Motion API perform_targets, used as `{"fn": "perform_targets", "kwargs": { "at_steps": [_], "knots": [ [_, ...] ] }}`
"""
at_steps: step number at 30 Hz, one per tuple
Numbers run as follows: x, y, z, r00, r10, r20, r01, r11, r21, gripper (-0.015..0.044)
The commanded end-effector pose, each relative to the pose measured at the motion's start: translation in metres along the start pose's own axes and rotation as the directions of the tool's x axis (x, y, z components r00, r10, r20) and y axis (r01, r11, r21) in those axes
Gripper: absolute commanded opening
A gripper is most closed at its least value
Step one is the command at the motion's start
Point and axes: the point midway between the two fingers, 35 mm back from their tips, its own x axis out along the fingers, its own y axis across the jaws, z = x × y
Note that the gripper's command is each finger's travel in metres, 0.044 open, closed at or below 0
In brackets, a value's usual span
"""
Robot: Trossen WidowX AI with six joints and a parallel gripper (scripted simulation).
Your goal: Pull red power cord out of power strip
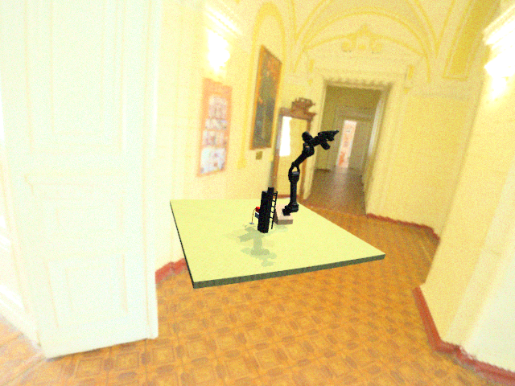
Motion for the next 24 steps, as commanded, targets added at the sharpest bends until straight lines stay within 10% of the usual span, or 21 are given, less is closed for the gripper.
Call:
{"fn": "perform_targets", "kwargs": {
  "at_steps": [1, 9, 24],
  "knots": [
    [0.000, 0.001, 0.001, 1.000, 0.003, 0.000, -0.003, 1.000, 0.003, 0.0374],
    [0.014, 0.071, 0.063, 0.975, 0.200, 0.096, -0.218, 0.944, 0.247, 0.0164],
    [-0.060, 0.245, 0.233, 0.642, 0.614, 0.459, -0.730, 0.307, 0.610, 0.0160]
  ]
}}
